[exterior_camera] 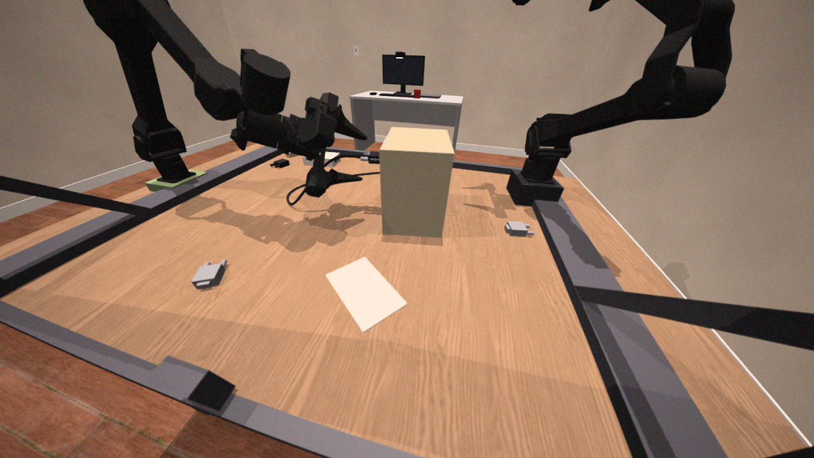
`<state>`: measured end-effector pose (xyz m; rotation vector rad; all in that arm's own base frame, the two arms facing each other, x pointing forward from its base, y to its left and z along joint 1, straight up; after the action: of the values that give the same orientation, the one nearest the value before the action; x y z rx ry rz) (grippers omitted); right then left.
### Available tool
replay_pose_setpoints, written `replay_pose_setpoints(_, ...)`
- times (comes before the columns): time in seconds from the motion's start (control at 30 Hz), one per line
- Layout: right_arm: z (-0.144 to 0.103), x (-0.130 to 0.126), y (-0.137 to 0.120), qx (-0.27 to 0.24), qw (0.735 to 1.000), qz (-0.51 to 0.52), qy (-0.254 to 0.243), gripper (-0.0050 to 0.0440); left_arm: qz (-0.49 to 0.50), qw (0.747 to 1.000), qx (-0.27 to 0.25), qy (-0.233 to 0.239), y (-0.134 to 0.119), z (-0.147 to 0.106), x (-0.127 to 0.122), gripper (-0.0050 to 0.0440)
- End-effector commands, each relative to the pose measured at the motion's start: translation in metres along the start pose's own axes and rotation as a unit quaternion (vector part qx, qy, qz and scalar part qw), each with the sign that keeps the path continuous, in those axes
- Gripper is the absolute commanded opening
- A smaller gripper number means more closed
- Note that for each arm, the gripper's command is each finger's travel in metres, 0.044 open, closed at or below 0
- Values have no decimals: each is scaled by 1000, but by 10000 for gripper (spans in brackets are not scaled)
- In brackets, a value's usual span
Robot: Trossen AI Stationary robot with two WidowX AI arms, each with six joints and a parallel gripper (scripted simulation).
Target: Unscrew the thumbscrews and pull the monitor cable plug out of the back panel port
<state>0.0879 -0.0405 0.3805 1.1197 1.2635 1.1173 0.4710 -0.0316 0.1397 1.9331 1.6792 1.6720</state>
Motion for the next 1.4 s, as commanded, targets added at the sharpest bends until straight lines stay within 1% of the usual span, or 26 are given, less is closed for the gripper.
replay_pose_setpoints(0.0, 0, 1, 3, -1, 1000, -3, 1, 440, -10, 1000, -9, 5, 8, -4, 7, 440)
replay_pose_setpoints(0.23, 0, 1, 3, -1, 1000, -3, 1, 440, 0, 1000, -12, 11, 8, -3, 5, 440)
replay_pose_setpoints(0.33, 0, 1, 3, -1, 1000, -3, 1, 440, 47, 998, -26, 41, 8, 0, -1, 440)
replay_pose_setpoints(0.4, 0, 1, 3, -1, 1000, -3, 1, 440, 91, 993, -35, 71, 7, 2, -7, 440)
replay_pose_setpoints(0.43, 0, 1, 3, -1, 1000, -3, 1, 440, 121, 989, -30, 85, 3, 4, -13, 440)
replay_pose_setpoints(0.53, 0, 1, 3, -1, 1000, -3, 1, 440, 170, 978, -32, 118, 1, 4, -18, 440)
replay_pose_setpoints(0.67, 0, 1, 3, -1, 1000, -3, 1, 440, 210, 964, -31, 159, -2, 3, -24, 440)
replay_pose_setpoints(0.9, 0, 1, 3, -1, 1000, -3, 1, 440, 229, 958, -27, 173, -5, 3, -26, 440)
replay_pose_setpoints(1.23, 0, 1, 3, -1, 1000, -3, 1, 440, 229, 958, -27, 173, -5, 3, -26, 200)
replay_pose_setpoints(1.3, 0, 1, 3, -1, 1000, -3, 1, 440, 229, 958, -27, 173, -5, 3, -26, 200)
replay_pose_setpoints(1.37, 0, 1, 3, -1, 1000, -3, 1, 440, 229, 958, -27, 173, -5, 3, -26, 152)
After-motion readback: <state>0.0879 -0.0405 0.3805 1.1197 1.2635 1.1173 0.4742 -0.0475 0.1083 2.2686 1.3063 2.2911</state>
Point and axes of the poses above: on each arm, the point midway between the two fingers, 35 mm back from their tips, its own z axis out along the fingers, its own x axis across the jaws, y = z × x, the point moved 7 cm from there along -z, back along the fingers, and after that the axes turned 7 degrees about -z, right-handed, at the moved point
